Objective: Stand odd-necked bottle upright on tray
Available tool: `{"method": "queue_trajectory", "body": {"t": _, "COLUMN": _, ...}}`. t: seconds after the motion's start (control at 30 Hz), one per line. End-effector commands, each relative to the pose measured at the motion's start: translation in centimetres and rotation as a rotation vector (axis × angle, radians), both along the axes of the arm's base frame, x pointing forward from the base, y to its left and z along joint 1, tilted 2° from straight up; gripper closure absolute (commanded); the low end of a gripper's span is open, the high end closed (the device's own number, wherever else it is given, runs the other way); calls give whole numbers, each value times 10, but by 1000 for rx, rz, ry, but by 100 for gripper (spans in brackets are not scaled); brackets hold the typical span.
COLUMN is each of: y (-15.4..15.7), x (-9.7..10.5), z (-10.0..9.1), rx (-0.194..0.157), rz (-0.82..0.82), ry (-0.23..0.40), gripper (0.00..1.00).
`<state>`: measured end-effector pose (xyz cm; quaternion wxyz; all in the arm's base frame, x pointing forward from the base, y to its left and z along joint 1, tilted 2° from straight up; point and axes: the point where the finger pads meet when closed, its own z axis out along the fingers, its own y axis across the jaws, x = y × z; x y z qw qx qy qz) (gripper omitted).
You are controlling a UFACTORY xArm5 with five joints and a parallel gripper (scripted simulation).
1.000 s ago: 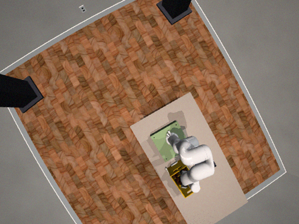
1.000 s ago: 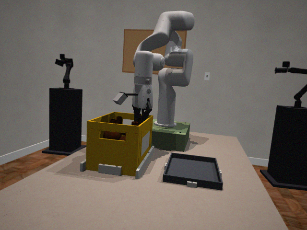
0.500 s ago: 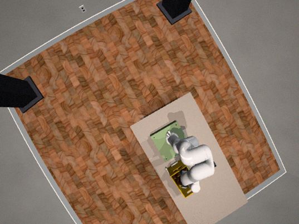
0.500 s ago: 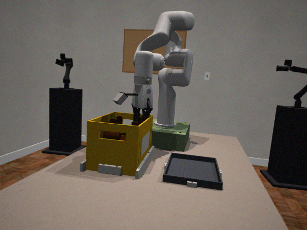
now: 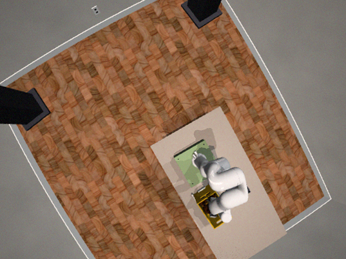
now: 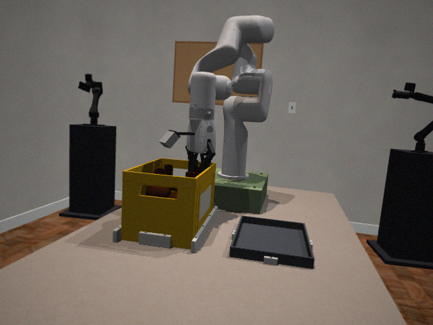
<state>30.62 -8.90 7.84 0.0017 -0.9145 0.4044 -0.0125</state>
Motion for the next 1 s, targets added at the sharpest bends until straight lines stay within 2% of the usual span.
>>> {"method": "queue_trajectory", "body": {"t": 0.0, "y": 0, "x": 1, "z": 1, "rx": -1, "rz": 0, "ry": -3, "gripper": 35}}
{"method": "queue_trajectory", "body": {"t": 0.4, "y": 0, "x": 1, "z": 9, "rx": -1, "rz": 0, "ry": -3, "gripper": 35}}
{"method": "queue_trajectory", "body": {"t": 0.73, "y": 0, "x": 0, "z": 36, "rx": -1, "rz": 0, "ry": -3, "gripper": 35}}
{"method": "queue_trajectory", "body": {"t": 0.8, "y": 0, "x": 0, "z": 36, "rx": -1, "rz": 0, "ry": -3, "gripper": 35}}
{"method": "queue_trajectory", "body": {"t": 0.97, "y": 0, "x": 0, "z": 53, "rx": -1, "rz": 0, "ry": -3, "gripper": 35}}
